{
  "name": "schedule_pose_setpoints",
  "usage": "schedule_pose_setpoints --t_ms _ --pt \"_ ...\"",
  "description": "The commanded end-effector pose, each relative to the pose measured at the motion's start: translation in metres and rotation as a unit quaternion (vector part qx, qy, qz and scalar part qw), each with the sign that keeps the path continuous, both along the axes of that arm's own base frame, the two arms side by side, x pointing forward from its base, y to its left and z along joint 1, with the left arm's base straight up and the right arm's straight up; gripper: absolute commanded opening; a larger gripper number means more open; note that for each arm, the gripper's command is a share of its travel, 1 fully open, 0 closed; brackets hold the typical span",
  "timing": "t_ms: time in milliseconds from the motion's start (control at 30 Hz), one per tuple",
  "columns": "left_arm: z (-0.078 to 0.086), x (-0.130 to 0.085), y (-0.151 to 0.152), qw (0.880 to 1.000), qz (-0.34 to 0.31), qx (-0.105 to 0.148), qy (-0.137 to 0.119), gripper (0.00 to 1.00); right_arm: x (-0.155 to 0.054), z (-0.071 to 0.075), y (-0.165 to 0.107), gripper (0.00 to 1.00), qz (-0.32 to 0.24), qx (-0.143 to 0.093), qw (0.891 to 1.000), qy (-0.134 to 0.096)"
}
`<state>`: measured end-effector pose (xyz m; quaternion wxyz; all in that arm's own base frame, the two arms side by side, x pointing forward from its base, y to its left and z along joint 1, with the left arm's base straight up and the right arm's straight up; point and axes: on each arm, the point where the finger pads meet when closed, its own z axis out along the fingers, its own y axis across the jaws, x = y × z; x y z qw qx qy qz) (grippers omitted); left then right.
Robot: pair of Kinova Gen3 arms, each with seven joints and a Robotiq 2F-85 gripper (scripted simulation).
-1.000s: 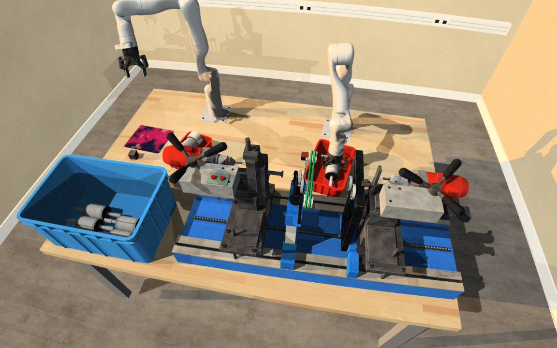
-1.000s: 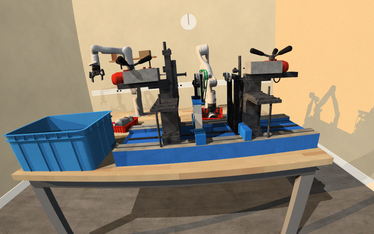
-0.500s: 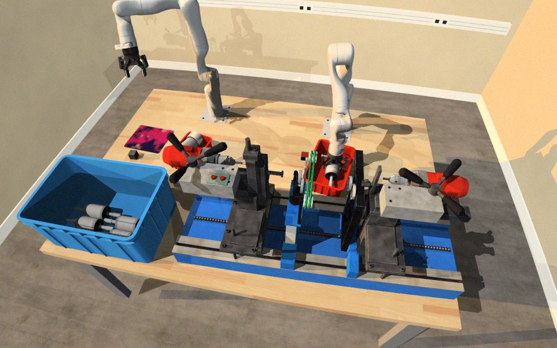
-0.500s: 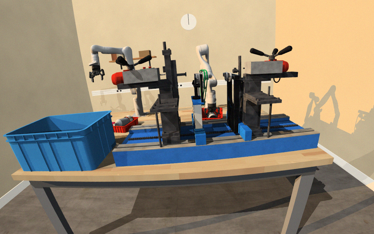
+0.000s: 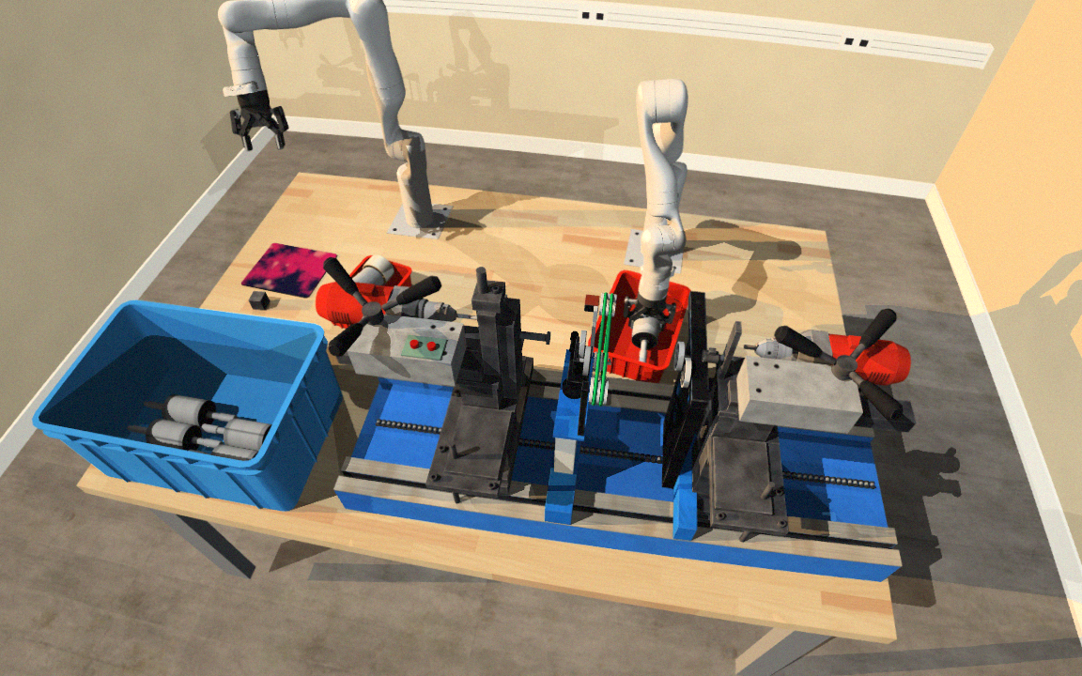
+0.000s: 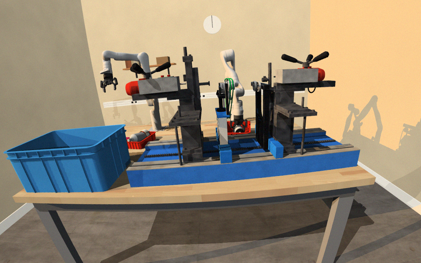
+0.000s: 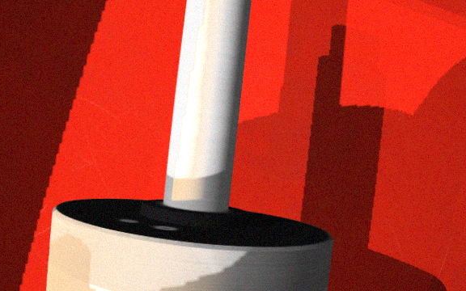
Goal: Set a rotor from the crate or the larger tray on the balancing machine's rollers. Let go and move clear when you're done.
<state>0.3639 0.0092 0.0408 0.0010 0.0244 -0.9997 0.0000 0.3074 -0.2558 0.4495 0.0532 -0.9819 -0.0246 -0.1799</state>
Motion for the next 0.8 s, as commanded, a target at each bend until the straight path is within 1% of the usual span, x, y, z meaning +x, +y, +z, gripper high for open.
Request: schedule_pose_setpoints --t_ms 0,100,567,633,767 --pt "0.007 0.001 0.0 1.0 0.0 0.0 -0.001 0.099 0.0 0.001 0.0 1.0 0.0 0.0 1.0 -0.001" --pt "0.009 0.001 0.0 1.0 0.0 0.0 -0.001 0.099 0.0 0.001 0.0 1.0 0.0 0.0 1.0 -0.001" --pt "0.042 0.001 0.0 1.0 0.0 0.0 -0.001 0.099 0.0 0.001 0.0 1.0 0.0 0.0 1.0 -0.001" --pt "0.042 0.001 0.0 1.0 0.0 0.0 -0.001 0.099 0.0 0.001 0.0 1.0 0.0 0.0 1.0 -0.001" --pt "0.053 0.001 0.0 1.0 0.0 0.0 -0.001 0.099 0.0 0.001 0.0 1.0 0.0 0.0 1.0 -0.001"
